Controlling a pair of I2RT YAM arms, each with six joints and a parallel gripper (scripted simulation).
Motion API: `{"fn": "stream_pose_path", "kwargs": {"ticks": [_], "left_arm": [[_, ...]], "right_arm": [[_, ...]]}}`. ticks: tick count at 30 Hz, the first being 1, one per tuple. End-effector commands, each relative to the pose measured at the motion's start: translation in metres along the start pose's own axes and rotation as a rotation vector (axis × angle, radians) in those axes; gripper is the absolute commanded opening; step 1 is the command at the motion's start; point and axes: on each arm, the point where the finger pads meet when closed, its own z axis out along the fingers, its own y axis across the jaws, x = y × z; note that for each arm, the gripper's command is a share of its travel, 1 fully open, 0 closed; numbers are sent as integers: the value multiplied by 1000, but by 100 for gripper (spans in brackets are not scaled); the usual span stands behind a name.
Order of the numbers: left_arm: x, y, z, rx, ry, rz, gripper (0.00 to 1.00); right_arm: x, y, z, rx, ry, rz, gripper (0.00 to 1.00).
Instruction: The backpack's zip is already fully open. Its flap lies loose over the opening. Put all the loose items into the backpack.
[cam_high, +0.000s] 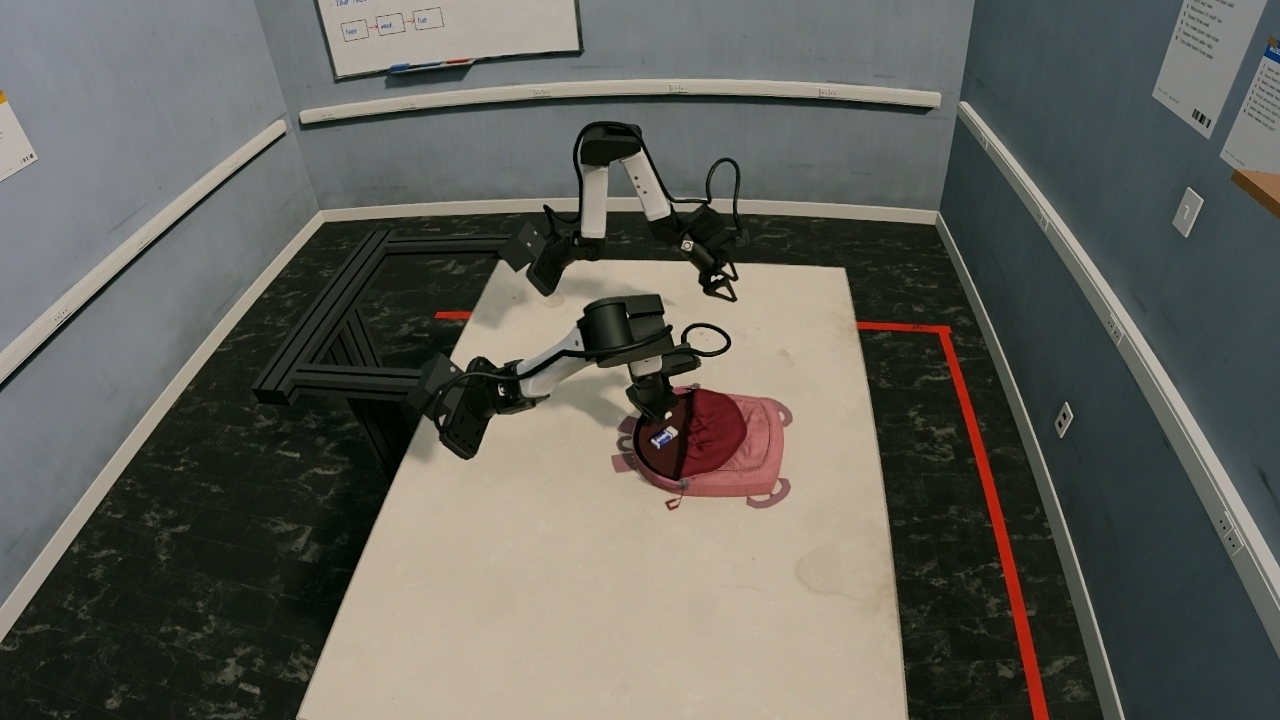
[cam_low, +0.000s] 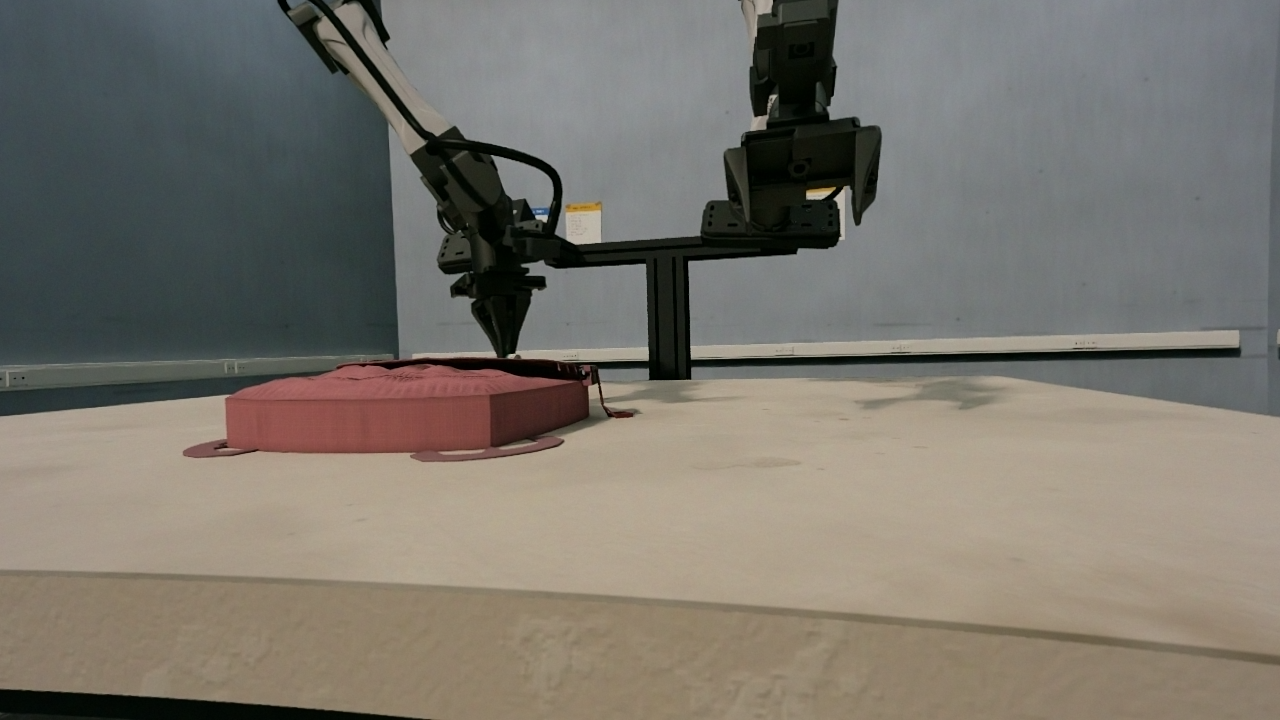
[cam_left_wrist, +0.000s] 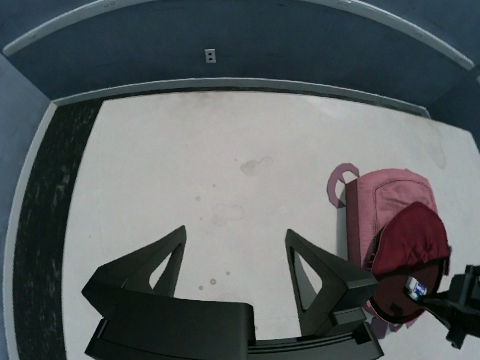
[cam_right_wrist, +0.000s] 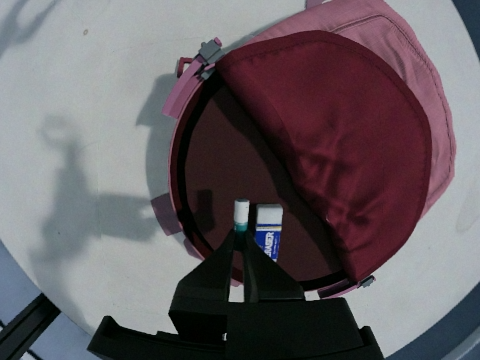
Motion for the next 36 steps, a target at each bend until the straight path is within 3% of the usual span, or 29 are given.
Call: {"fn": "stream_pose_path", "kwargs": {"ticks": [1, 8, 36], "left_arm": [[-8, 1, -3, -2, -27, 3, 90], [-8, 1, -3, -2, -27, 3, 90], [-8, 1, -3, -2, -27, 3, 90]], "right_arm": [[-8, -3, 7, 0, -29, -2, 3], [-16, -15, 5, 22, -60, 23, 3], [-5, -4, 26, 2, -28, -1, 3]]}}
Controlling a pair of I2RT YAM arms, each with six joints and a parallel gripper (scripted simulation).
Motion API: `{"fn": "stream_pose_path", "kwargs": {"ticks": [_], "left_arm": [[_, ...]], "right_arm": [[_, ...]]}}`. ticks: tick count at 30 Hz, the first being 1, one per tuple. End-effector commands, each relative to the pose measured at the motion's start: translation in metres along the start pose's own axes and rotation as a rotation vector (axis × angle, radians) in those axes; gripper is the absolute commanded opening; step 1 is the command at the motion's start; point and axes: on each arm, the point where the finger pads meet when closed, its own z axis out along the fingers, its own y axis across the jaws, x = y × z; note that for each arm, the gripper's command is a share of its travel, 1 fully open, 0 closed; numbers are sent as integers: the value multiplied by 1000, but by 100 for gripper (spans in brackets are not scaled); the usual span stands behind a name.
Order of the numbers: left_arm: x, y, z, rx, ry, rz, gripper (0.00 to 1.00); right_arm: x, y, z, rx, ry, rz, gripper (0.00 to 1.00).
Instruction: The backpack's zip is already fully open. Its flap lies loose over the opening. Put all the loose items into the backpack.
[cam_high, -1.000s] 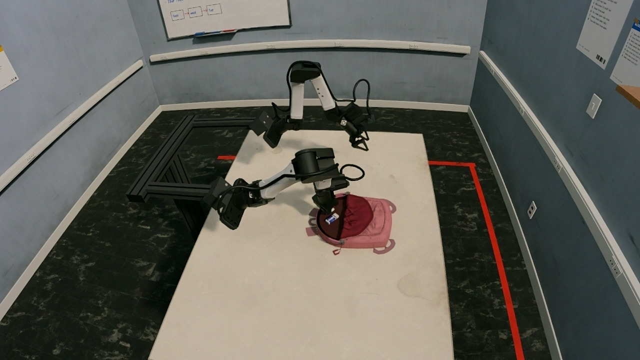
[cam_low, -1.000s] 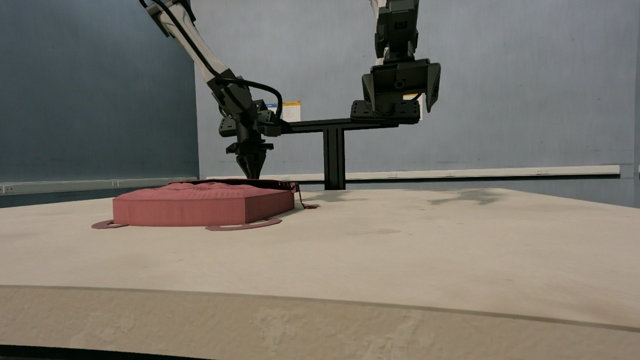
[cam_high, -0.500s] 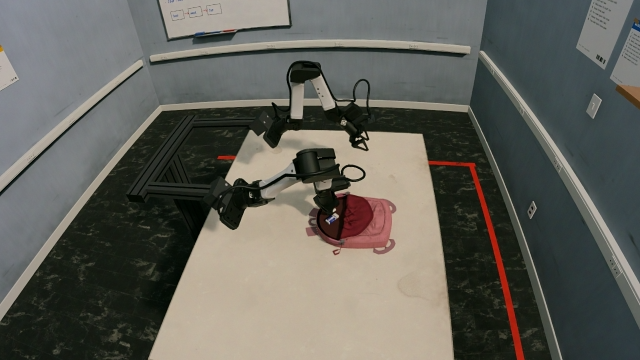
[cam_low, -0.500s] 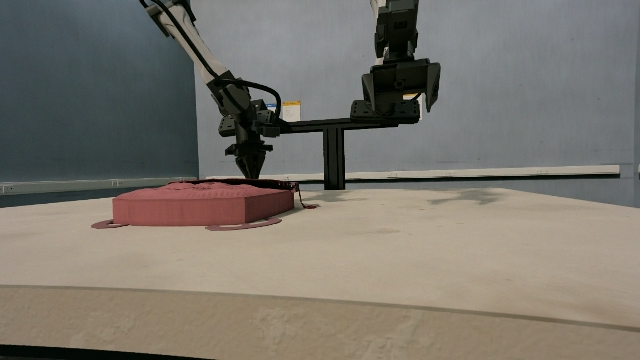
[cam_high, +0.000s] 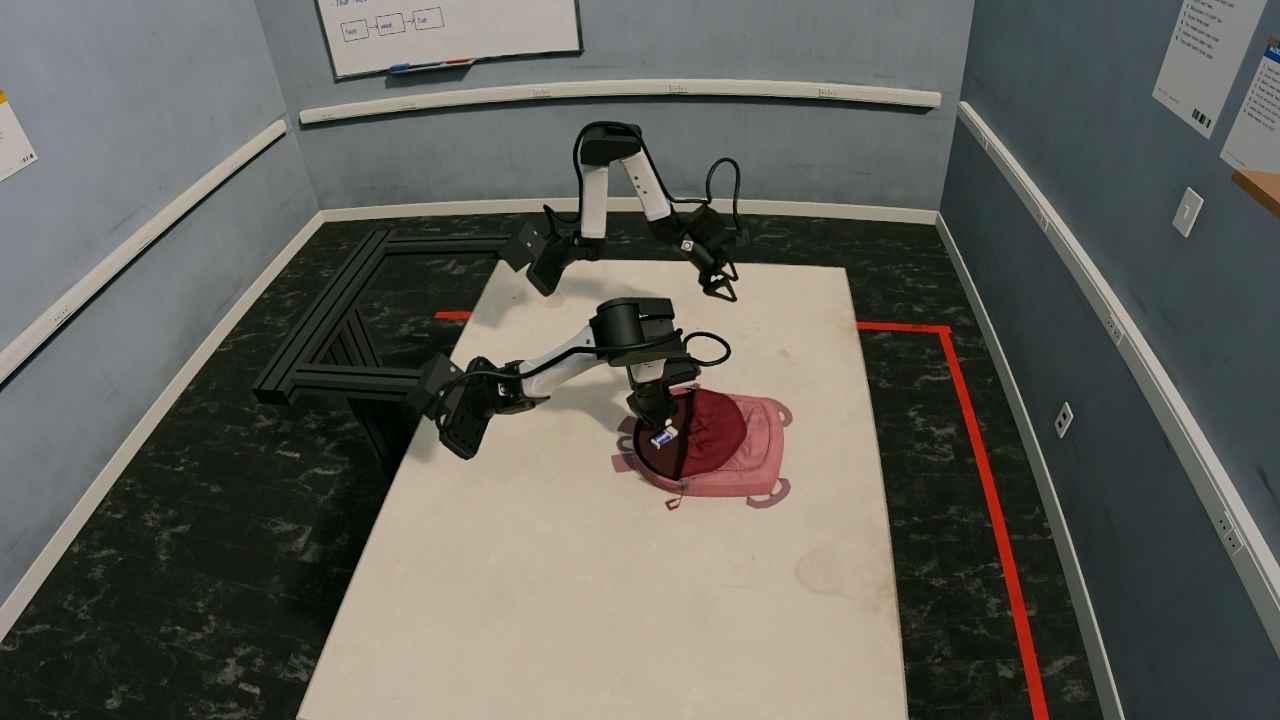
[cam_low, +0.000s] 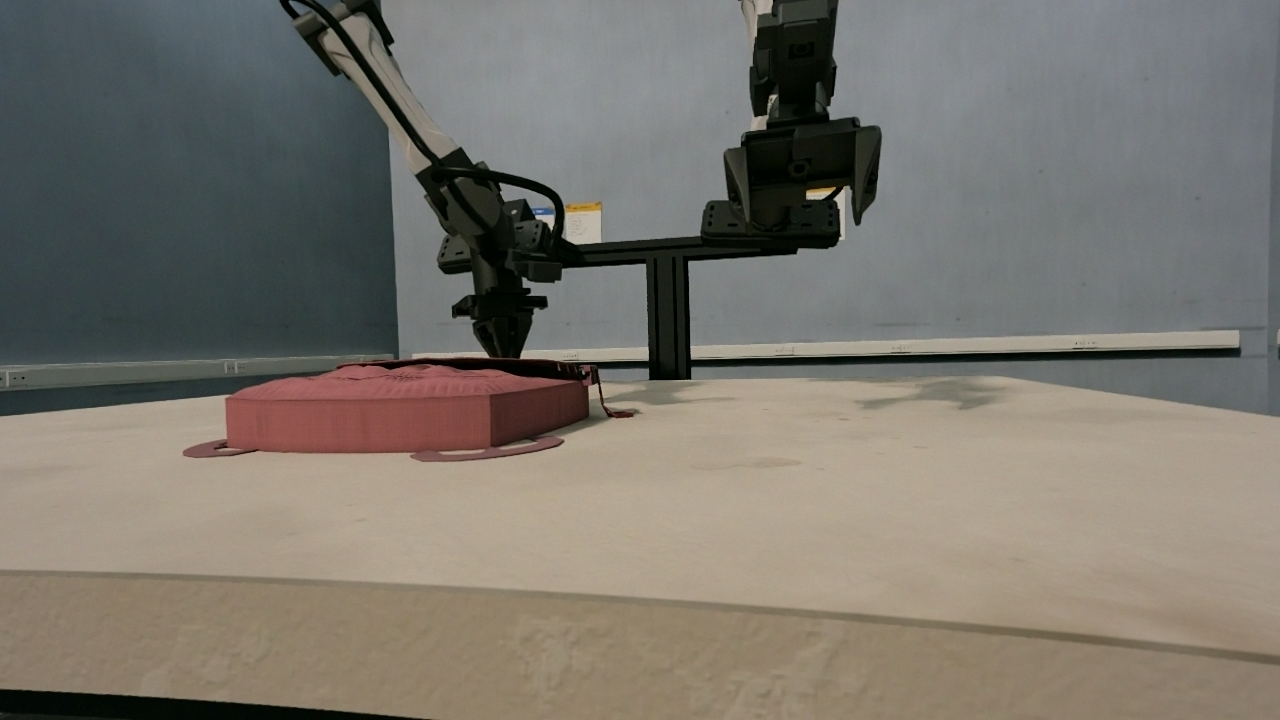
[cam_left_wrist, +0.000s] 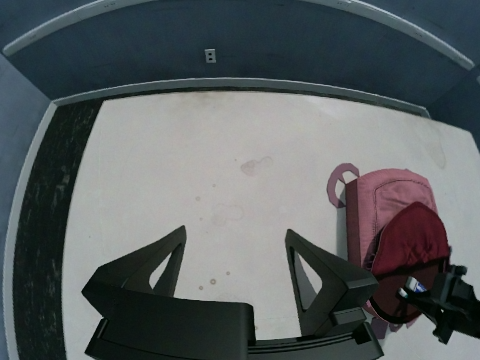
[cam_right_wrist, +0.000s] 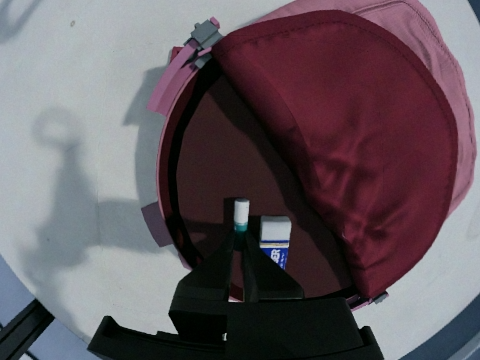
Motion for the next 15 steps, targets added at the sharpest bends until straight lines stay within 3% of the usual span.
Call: {"fn": "stream_pose_path", "kwargs": {"ticks": [1, 15], "left_arm": [[-8, 1, -3, -2, -27, 3, 90], [-8, 1, -3, -2, -27, 3, 90]], "right_arm": [[-9, -5, 2, 4, -28, 1, 3], [-5, -4, 8, 1, -21, 1, 3]]}}
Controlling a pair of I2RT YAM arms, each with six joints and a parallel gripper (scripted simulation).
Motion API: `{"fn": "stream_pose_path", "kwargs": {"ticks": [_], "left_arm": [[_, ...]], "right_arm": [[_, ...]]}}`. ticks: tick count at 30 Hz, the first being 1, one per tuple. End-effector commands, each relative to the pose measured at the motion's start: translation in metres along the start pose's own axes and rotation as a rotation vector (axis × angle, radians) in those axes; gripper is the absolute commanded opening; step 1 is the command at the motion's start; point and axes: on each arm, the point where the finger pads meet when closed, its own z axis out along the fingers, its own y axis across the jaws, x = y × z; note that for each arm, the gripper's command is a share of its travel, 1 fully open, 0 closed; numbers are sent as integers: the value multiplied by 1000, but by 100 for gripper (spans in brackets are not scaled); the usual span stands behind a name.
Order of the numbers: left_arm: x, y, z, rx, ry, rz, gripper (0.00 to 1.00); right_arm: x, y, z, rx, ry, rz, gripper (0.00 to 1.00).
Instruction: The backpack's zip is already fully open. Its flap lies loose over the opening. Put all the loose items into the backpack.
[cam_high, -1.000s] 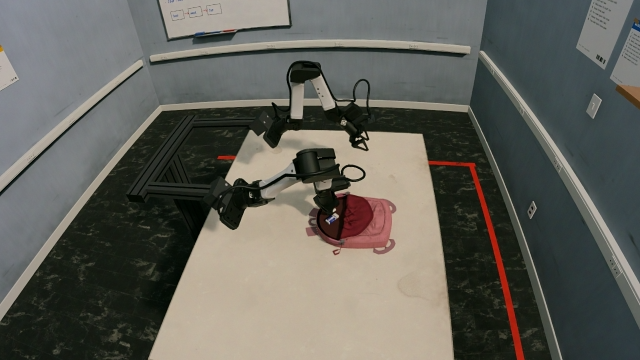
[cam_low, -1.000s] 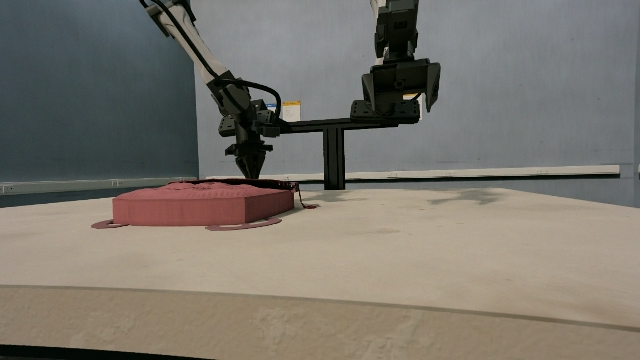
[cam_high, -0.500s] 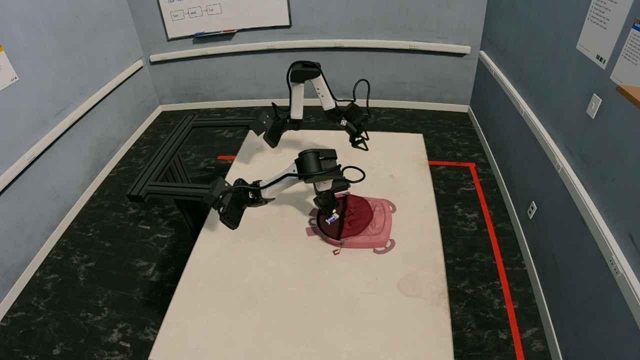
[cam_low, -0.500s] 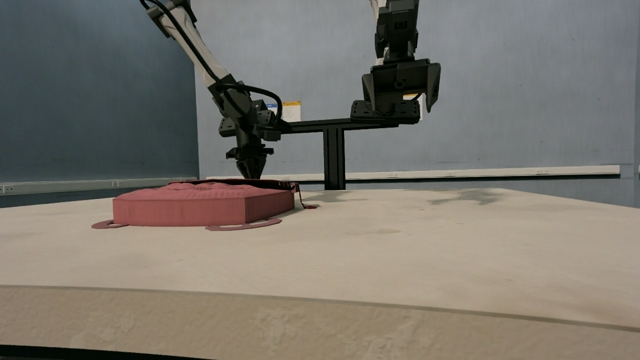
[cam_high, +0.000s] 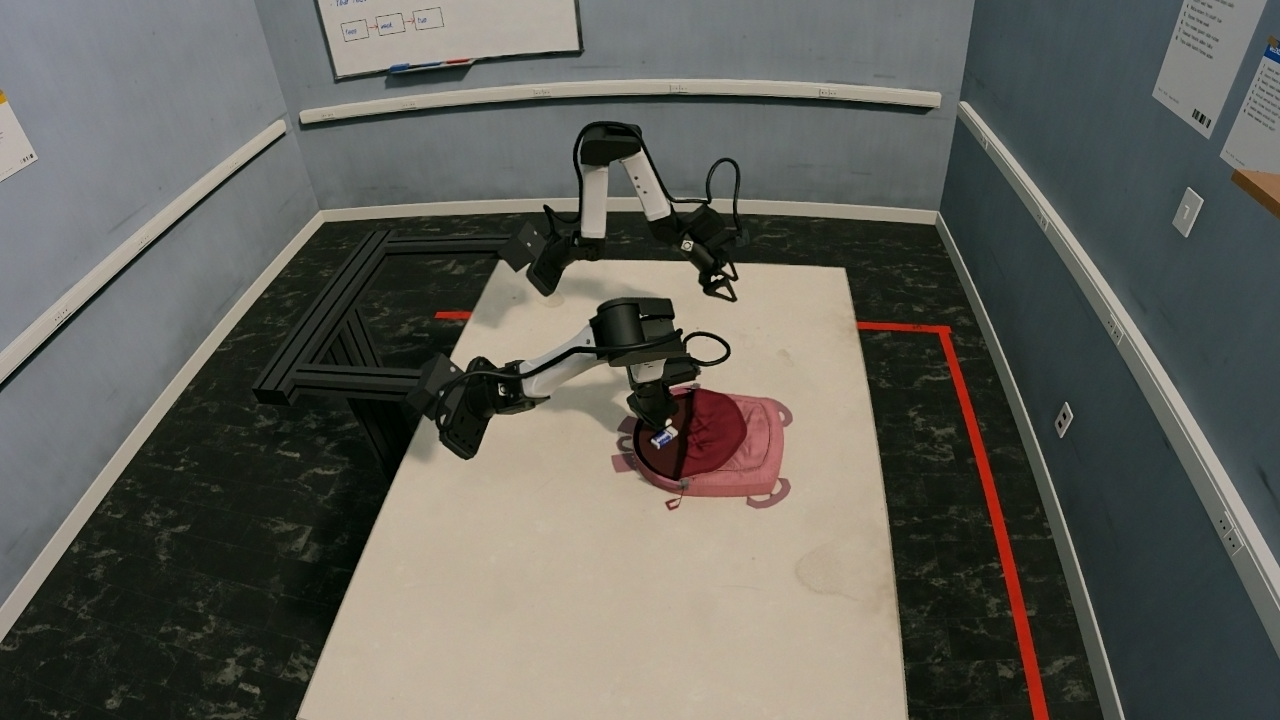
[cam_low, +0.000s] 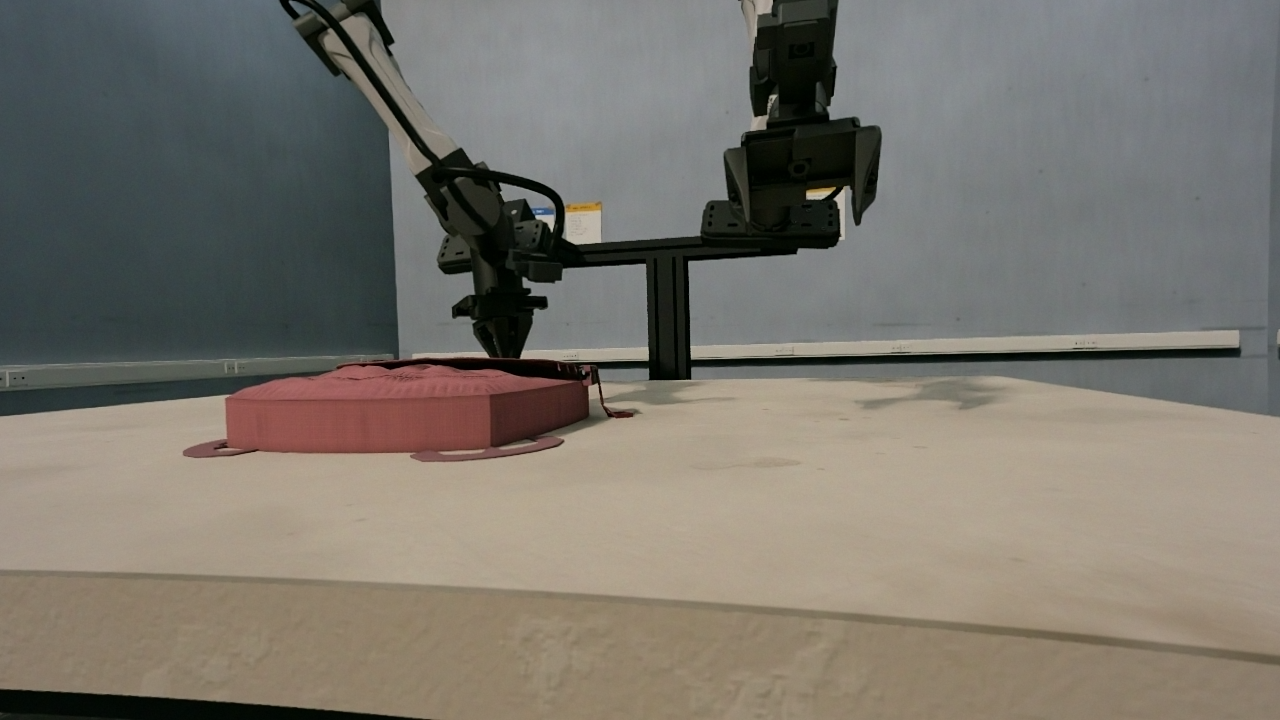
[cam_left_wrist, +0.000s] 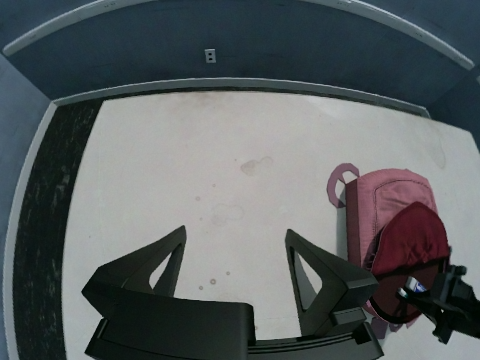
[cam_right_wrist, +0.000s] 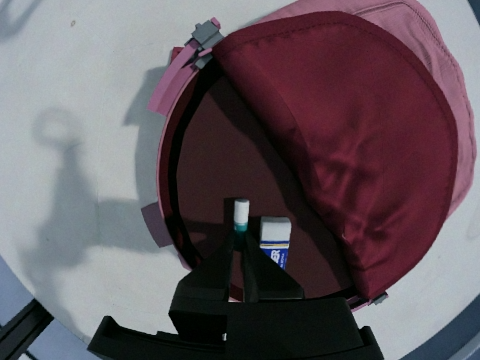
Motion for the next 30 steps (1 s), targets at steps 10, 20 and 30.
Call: {"fn": "stream_pose_path", "kwargs": {"ticks": [10, 20, 30], "left_arm": [[-8, 1, -3, -2, -27, 3, 90], [-8, 1, -3, -2, -27, 3, 90], [-8, 1, -3, -2, -27, 3, 90]], "right_arm": [[3, 0, 8, -7, -9, -1, 3], [3, -1, 7, -6, -10, 0, 3], [4, -1, 7, -6, -11, 0, 3]]}}
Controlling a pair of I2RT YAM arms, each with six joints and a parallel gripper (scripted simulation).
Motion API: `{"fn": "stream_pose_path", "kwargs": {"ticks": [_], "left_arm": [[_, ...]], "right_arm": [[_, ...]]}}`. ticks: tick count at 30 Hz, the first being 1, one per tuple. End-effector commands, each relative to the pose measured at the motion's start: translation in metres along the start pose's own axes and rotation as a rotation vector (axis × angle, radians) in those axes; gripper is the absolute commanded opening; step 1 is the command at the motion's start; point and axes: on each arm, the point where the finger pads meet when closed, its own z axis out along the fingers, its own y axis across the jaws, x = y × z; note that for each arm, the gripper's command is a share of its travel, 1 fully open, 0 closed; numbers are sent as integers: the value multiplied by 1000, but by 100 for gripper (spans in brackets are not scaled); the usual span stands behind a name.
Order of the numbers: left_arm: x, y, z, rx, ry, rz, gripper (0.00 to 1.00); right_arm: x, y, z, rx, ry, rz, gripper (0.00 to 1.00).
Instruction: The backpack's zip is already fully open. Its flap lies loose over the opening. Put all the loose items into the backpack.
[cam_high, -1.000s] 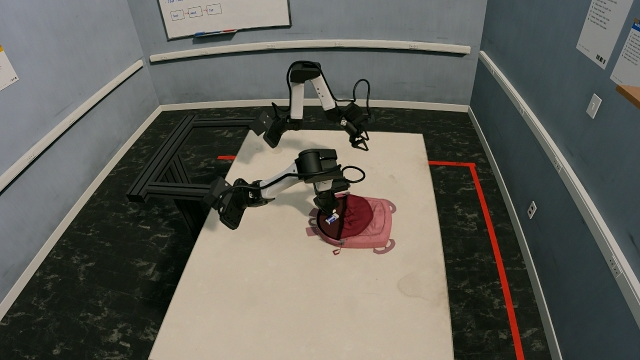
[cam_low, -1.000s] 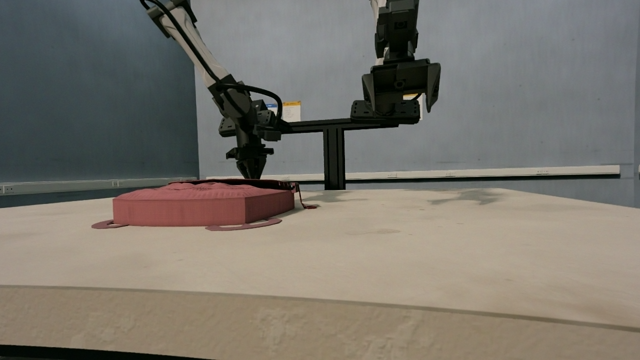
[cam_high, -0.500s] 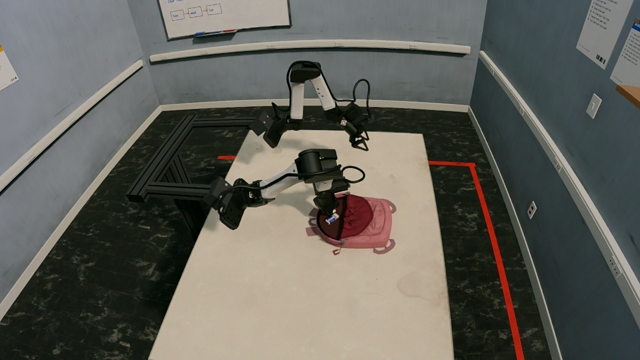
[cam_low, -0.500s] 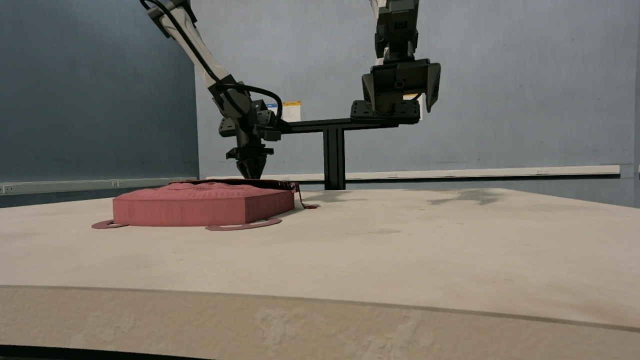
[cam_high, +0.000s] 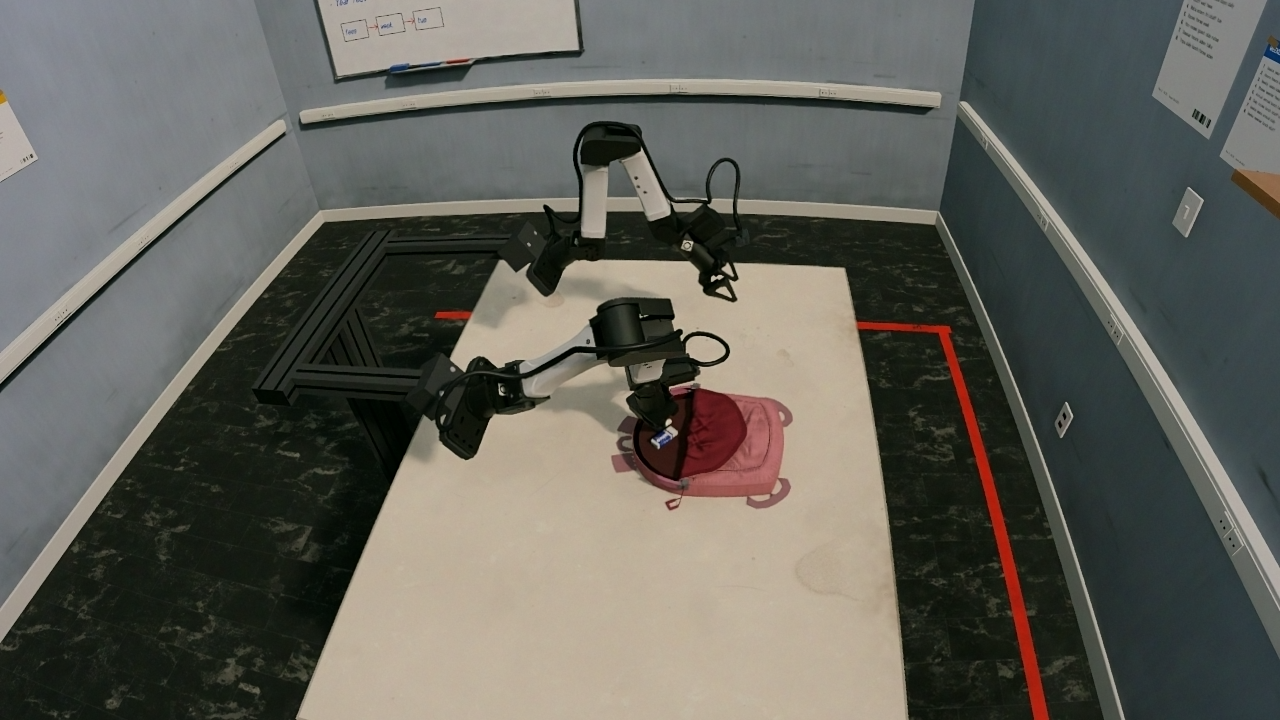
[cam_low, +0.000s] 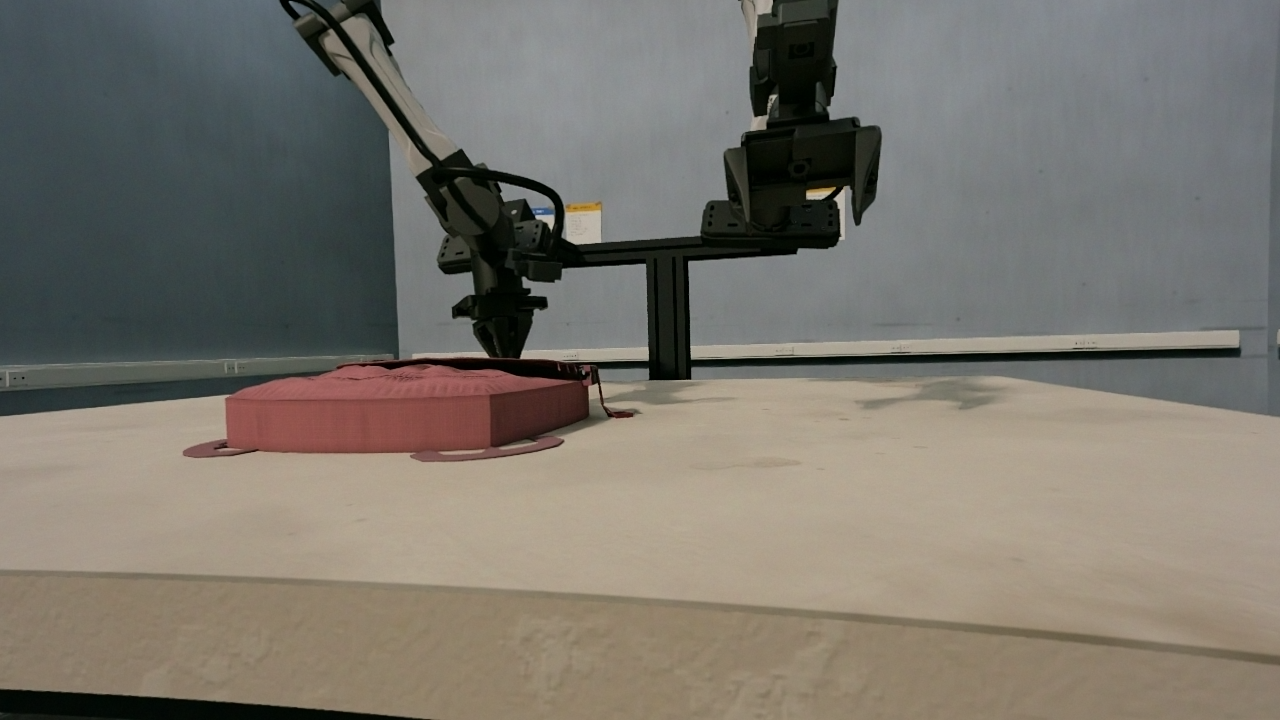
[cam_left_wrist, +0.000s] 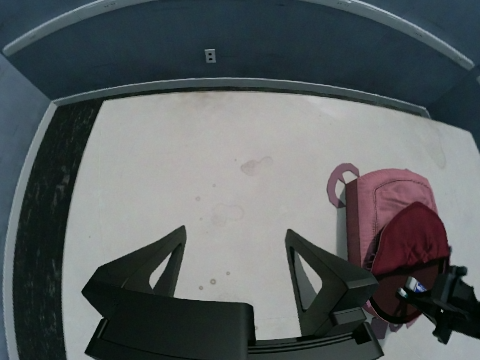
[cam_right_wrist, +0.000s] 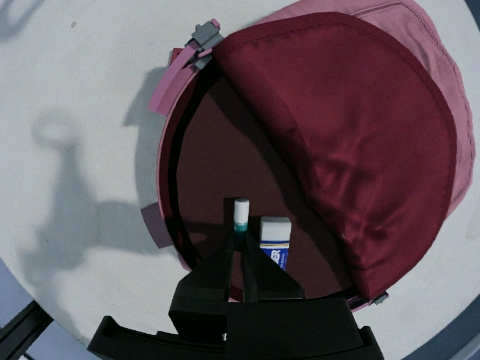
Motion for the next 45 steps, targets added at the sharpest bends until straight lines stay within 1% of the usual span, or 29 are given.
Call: {"fn": "stream_pose_path", "kwargs": {"ticks": [1, 32, 33, 35, 36, 37, 38, 39, 45], "left_arm": [[-8, 1, -3, -2, -27, 3, 90], [-8, 1, -3, -2, -27, 3, 90], [-8, 1, -3, -2, -27, 3, 90], [-8, 1, -3, -2, -27, 3, 90], [-8, 1, -3, -2, -27, 3, 90], [-8, 1, -3, -2, -27, 3, 90], [-8, 1, -3, -2, -27, 3, 90], [-8, 1, -3, -2, -27, 3, 90], [-8, 1, -3, -2, -27, 2, 90]], "right_arm": [[4, -1, 7, -9, 0, -2, 3], [10, -1, 6, -15, 4, -5, 3], [3, -2, 7, -1, 11, 13, 3], [3, -2, 7, -1, 11, 11, 3], [-3, -2, 2, -3, -14, 7, 3], [3, -2, 7, -2, 10, 10, 3], [-10, -4, -6, 2, -45, 9, 3], [-6, -2, -3, -3, -30, 5, 3], [-6, -2, -3, -5, -31, 5, 3]]}}
